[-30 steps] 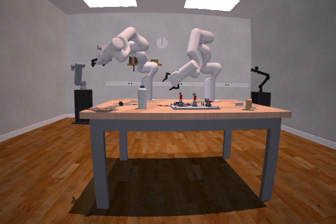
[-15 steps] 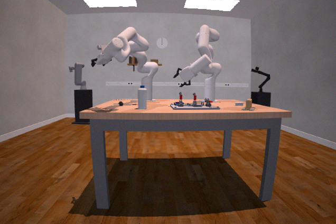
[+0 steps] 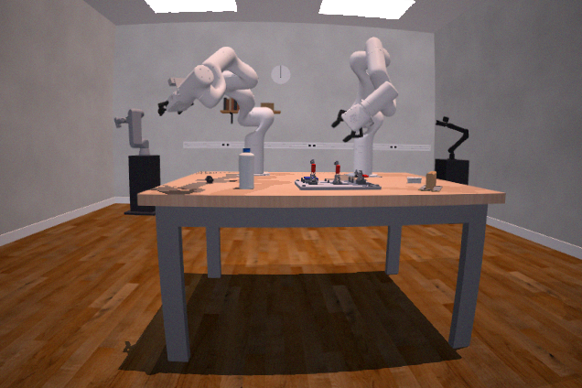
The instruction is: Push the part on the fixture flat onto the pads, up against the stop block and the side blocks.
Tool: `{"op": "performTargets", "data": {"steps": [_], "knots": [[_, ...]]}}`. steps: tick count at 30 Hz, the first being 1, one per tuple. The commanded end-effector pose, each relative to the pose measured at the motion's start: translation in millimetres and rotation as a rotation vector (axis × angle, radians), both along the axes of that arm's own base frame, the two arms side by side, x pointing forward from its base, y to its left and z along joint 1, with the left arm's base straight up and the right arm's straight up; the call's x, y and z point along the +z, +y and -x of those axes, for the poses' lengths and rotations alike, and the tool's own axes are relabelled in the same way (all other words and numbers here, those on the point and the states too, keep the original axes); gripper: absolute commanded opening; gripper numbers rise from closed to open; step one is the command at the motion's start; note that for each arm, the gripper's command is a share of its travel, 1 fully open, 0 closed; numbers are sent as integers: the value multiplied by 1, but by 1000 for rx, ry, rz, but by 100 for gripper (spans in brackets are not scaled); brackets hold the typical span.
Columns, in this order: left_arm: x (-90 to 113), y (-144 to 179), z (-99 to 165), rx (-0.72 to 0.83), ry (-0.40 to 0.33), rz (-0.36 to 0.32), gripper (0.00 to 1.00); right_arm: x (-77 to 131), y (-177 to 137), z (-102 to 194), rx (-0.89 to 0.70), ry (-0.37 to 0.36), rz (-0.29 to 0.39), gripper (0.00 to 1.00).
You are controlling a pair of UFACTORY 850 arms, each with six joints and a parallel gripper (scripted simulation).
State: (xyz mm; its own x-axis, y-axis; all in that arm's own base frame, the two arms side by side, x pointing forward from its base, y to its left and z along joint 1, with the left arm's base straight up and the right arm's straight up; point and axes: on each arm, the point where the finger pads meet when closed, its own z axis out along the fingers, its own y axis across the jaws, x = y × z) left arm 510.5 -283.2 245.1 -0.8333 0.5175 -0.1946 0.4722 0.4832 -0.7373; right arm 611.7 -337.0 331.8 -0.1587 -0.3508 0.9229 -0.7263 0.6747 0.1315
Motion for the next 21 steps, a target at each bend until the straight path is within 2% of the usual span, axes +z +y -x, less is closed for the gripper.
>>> {"op": "performTargets", "data": {"steps": [1,2,4,5,10,11,14,15,19,21], "knots": [[18,66,-19,-31,-155,12,100,1,0,0,0,-2,1,100],[21,77,-21,-38,-183,10,100,1,0,0,0,-2,1,100],[21,77,-21,-38,-183,10,100,1,0,0,0,-2,1,100],[30,110,-27,-45,-211,7,100,1,0,0,0,-2,1,100],[41,164,-29,-84,-348,-19,100,1,0,0,0,-2,1,100],[44,176,-30,-84,-348,-19,100,1,0,0,0,-2,1,100],[52,212,-28,-111,-428,-44,100,1,0,0,0,-2,1,100],[55,223,-28,-111,-428,-44,100,1,0,0,0,-2,1,100],[66,270,-21,-142,-503,-74,100,1,0,0,0,-2,1,100],[66,270,-21,-142,-503,-74,100,1,0,0,0,-2,1,100]]}}
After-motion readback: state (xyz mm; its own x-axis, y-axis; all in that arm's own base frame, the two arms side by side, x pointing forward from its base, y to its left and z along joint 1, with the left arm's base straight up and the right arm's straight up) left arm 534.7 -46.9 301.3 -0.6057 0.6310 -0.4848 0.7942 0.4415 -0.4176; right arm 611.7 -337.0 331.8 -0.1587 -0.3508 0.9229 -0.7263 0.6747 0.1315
